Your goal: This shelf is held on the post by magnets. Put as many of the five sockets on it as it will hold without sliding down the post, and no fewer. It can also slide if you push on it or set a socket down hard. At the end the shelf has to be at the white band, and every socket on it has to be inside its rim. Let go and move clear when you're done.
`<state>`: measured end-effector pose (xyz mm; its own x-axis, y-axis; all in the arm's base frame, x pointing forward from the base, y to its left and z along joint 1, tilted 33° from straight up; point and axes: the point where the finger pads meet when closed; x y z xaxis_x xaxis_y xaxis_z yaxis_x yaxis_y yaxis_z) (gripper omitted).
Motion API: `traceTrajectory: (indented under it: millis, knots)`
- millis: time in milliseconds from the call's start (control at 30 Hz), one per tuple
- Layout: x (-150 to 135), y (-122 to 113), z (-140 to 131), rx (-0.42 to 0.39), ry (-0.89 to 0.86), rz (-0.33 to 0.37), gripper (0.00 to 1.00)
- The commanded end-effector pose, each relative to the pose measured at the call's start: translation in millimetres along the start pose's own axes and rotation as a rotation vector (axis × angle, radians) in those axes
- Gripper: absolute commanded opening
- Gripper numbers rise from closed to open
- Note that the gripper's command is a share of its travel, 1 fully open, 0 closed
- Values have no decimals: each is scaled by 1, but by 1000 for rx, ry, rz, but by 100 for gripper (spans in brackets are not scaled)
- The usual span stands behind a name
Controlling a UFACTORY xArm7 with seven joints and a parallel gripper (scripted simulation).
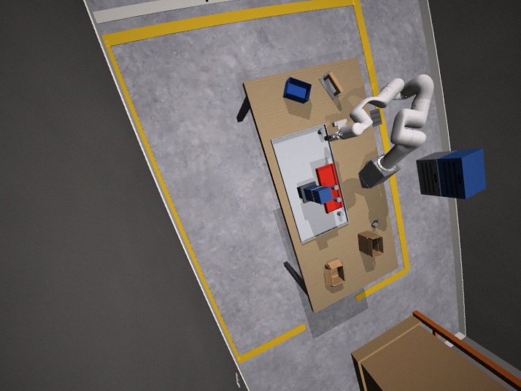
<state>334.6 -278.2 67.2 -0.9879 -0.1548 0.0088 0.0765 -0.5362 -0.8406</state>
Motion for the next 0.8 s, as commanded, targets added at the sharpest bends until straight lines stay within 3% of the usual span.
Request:
traceTrajectory:
  millis: [0,767]
  knots:
    - [-1,-10,0,1,0,2,0]
    - [0,-16,0,1,0,2,0]
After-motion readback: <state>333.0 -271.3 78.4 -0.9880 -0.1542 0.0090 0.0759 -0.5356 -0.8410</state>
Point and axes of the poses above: the point where the finger pads meet when closed, its own y axis out along the fingers, its own x axis across the jaws, z = x × y, and after that the axes turned 5 degrees about -y, right-handed
